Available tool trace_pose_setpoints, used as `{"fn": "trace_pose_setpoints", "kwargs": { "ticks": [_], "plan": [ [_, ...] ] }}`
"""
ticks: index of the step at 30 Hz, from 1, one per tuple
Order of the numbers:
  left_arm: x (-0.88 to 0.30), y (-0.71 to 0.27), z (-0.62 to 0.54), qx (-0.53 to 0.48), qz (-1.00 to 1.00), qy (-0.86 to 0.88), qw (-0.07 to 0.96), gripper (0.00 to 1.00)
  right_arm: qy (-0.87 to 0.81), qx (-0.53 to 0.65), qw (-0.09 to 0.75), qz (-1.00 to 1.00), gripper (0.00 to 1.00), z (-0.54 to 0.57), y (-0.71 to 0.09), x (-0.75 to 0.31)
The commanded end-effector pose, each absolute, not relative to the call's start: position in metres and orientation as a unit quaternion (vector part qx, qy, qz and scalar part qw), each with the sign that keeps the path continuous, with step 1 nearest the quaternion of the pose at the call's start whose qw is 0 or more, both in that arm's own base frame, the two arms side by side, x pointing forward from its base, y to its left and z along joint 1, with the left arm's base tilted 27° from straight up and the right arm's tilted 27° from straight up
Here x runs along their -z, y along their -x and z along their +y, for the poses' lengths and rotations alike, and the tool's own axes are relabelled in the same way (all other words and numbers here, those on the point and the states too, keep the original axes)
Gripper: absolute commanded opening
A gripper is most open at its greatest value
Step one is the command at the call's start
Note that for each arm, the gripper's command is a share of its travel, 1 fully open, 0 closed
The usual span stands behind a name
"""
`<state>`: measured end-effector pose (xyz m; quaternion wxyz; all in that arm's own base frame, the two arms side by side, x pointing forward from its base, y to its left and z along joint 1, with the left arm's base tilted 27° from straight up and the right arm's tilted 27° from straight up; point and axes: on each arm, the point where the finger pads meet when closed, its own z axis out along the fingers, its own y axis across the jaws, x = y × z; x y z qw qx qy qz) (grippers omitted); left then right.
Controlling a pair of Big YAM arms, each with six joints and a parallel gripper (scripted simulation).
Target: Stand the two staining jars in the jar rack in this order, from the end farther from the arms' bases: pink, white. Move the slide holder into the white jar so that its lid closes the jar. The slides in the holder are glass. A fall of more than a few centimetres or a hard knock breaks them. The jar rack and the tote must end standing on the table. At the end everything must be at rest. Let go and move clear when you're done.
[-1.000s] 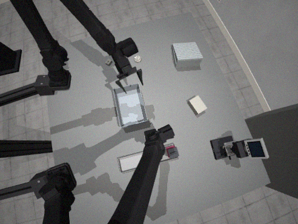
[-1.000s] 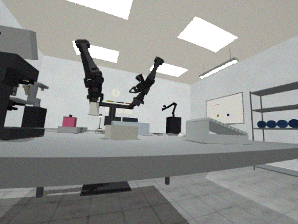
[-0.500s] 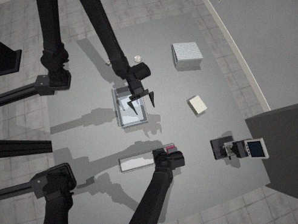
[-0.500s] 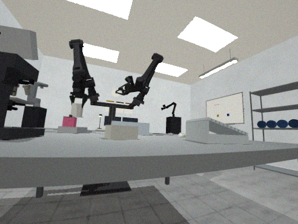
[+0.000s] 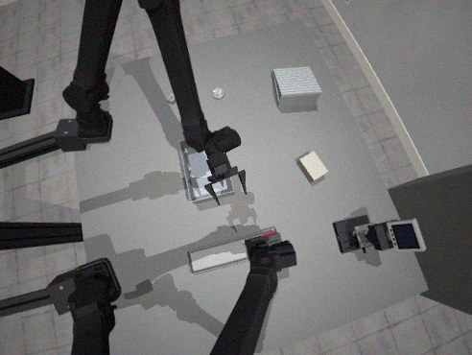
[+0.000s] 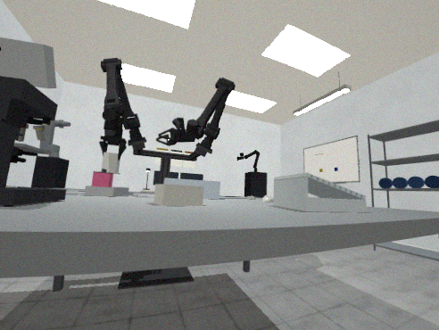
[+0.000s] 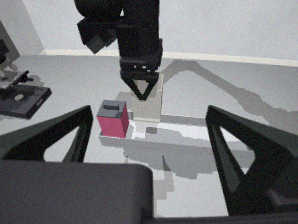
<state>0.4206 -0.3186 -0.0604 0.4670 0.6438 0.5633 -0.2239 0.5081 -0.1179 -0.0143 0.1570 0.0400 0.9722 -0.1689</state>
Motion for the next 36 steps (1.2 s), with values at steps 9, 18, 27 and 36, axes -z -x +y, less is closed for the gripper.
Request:
{"fn": "trace_pose_setpoints", "kwargs": {
  "ticks": [9, 18, 27, 36],
  "plan": [
    [0.049, -0.433, -0.324, 0.222, 0.557, -0.636, 0.486, 1.00, -0.033, 0.172, 0.171, 0.970, 0.57, -0.137, -0.538, 0.046],
    [0.049, -0.433, -0.324, 0.222, 0.557, -0.636, 0.486, 1.00, -0.043, 0.173, 0.181, 0.967, 0.57, -0.140, -0.544, 0.042],
    [0.049, -0.433, -0.324, 0.222, 0.557, -0.636, 0.486, 1.00, -0.037, 0.171, 0.182, 0.967, 0.57, -0.134, -0.545, 0.042],
    [0.049, -0.433, -0.324, 0.222, 0.557, -0.636, 0.486, 1.00, -0.041, 0.170, 0.179, 0.968, 0.57, -0.143, -0.533, 0.051]
  ]
}}
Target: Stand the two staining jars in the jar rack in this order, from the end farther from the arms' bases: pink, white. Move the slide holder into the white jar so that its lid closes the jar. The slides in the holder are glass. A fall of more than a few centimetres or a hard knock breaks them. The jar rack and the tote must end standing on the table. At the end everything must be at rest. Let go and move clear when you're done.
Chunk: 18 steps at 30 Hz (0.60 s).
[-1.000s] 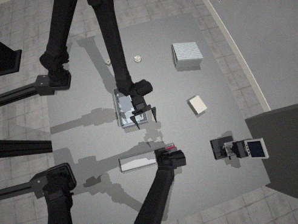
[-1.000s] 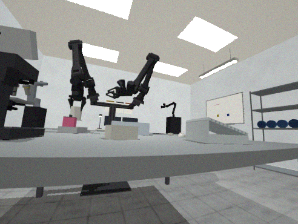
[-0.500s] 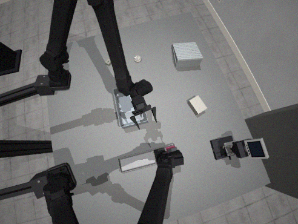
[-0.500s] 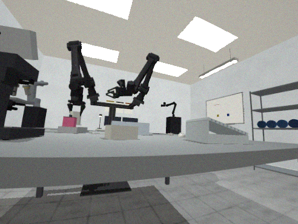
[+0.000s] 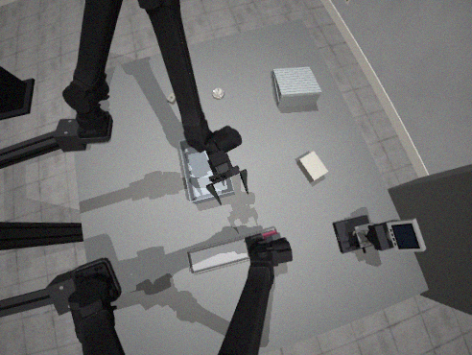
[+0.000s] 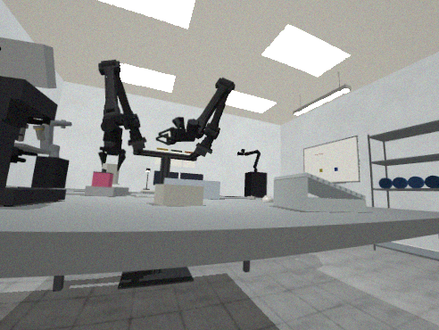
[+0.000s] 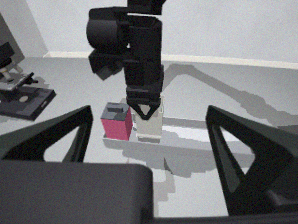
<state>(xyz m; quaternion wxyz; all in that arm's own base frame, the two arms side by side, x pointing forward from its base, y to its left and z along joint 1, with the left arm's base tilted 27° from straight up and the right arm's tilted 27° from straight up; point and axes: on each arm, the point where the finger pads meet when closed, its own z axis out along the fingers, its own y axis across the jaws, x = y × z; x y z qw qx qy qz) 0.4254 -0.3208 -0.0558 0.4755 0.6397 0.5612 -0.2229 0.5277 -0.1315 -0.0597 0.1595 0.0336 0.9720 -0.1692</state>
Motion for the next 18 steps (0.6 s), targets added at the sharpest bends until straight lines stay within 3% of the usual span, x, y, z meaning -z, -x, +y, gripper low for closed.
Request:
{"fn": "trace_pose_setpoints", "kwargs": {
  "ticks": [1, 18],
  "plan": [
    [0.049, -0.433, -0.324, 0.222, 0.557, -0.636, 0.486, 1.00, -0.041, 0.170, 0.178, 0.968, 0.57, -0.143, -0.532, 0.051],
    [0.049, -0.433, -0.324, 0.222, 0.557, -0.636, 0.486, 1.00, -0.030, 0.172, 0.167, 0.970, 0.57, -0.145, -0.537, 0.060]
  ]
}}
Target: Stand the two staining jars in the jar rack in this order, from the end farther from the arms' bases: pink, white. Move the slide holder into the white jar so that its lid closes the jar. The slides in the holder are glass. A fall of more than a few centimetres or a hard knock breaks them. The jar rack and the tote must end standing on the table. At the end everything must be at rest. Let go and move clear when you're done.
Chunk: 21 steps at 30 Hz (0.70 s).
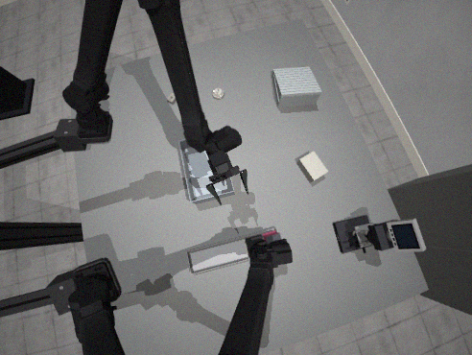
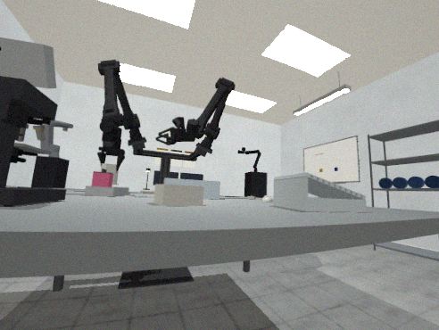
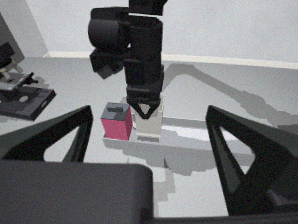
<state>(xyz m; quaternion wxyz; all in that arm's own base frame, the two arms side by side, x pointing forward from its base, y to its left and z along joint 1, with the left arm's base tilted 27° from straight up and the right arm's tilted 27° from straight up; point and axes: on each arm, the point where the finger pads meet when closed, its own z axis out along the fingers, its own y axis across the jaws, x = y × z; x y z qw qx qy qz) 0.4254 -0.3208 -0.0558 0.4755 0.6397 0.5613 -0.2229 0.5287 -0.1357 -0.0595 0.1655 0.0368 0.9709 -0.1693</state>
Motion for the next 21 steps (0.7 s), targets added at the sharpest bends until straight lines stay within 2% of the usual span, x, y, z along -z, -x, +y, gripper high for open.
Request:
{"fn": "trace_pose_setpoints", "kwargs": {
  "ticks": [1, 21],
  "plan": [
    [0.049, -0.433, -0.324, 0.222, 0.557, -0.636, 0.486, 1.00, -0.030, 0.172, 0.167, 0.970, 0.57, -0.145, -0.537, 0.060],
    [0.049, -0.433, -0.324, 0.222, 0.557, -0.636, 0.486, 1.00, -0.037, 0.171, 0.184, 0.967, 0.57, -0.140, -0.542, 0.056]
  ]
}}
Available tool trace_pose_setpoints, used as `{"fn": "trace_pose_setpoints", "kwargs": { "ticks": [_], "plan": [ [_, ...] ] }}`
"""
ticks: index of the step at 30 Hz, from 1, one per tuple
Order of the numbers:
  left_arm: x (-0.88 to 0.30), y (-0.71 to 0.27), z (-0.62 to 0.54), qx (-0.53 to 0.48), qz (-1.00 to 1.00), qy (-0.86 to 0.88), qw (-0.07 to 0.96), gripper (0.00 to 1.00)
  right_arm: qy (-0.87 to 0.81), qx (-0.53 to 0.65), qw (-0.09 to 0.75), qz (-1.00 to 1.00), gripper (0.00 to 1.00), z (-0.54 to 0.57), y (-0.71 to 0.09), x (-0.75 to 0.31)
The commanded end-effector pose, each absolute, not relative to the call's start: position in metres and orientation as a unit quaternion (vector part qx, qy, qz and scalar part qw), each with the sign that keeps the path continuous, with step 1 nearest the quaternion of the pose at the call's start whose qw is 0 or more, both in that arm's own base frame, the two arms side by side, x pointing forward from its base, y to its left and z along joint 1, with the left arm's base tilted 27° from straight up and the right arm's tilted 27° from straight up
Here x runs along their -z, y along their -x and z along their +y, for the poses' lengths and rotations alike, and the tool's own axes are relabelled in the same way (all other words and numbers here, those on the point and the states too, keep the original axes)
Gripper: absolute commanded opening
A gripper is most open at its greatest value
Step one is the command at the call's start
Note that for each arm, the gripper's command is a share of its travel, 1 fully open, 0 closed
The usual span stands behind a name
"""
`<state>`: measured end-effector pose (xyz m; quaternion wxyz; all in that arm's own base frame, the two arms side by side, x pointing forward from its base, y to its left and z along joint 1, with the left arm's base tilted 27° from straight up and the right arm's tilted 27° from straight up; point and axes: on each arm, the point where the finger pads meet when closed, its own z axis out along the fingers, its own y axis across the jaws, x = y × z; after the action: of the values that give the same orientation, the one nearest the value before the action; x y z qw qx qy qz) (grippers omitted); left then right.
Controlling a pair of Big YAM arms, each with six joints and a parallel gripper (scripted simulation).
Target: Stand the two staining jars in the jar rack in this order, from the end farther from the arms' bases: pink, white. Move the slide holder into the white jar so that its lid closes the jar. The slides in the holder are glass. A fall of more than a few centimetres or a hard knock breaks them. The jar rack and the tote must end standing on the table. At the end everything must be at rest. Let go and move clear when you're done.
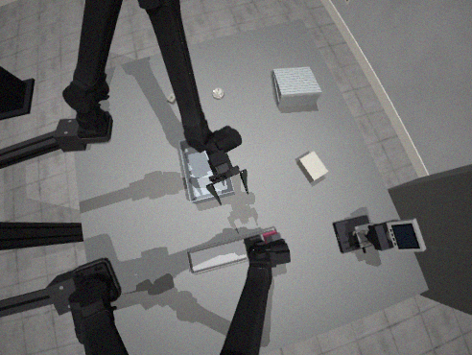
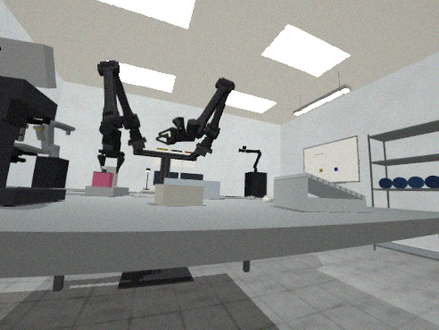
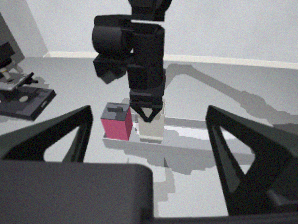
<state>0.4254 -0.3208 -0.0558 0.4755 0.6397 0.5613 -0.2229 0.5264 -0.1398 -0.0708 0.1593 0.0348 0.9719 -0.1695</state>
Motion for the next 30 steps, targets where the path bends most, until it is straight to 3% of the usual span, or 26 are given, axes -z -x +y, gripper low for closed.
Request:
{"fn": "trace_pose_setpoints", "kwargs": {
  "ticks": [1, 30],
  "plan": [
    [0.049, -0.433, -0.324, 0.222, 0.557, -0.636, 0.486, 1.00, -0.037, 0.171, 0.184, 0.967, 0.57, -0.140, -0.542, 0.056],
    [0.049, -0.433, -0.324, 0.222, 0.557, -0.636, 0.486, 1.00, -0.035, 0.171, 0.170, 0.970, 0.57, -0.155, -0.545, 0.082]
  ]
}}
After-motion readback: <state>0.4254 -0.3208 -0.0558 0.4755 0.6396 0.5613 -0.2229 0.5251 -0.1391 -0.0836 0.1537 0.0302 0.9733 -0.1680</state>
